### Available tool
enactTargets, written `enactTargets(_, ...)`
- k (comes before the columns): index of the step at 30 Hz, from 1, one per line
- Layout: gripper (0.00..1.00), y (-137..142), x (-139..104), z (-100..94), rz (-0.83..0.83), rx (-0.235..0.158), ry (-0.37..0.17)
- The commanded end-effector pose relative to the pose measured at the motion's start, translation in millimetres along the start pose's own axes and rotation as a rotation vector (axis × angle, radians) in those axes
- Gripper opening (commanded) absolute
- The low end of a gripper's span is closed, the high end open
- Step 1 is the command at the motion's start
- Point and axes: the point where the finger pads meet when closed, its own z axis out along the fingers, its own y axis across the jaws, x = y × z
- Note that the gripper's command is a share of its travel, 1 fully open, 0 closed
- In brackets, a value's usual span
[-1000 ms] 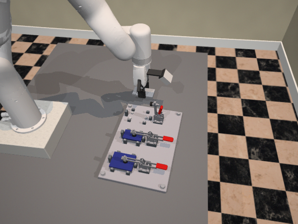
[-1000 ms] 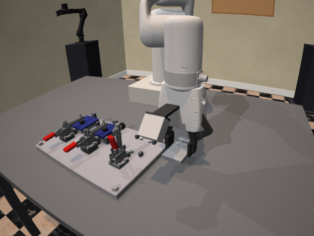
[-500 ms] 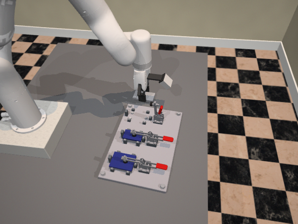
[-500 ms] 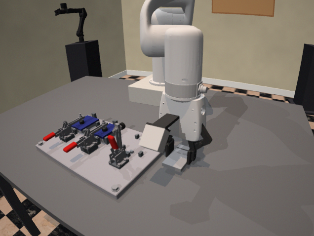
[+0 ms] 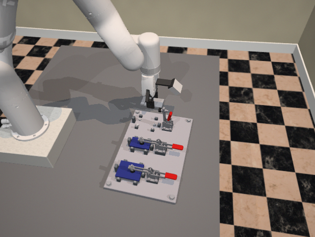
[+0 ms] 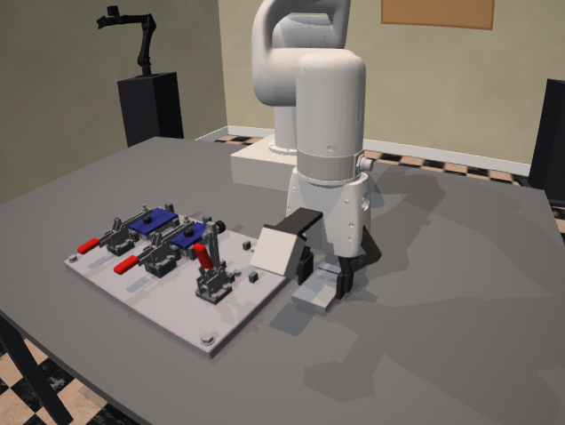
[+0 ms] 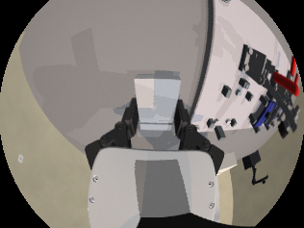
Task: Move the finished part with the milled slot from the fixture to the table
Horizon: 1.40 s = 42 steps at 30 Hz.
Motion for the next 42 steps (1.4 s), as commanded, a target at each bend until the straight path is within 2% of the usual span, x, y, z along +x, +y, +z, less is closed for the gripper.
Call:
enactTargets(1,0.0,-0.8,1.2,-1.1,0.0,0.002,0.003)
enactTargets(42,0.0,-0.9,1.2,4.3,0.0,0.002,0.003)
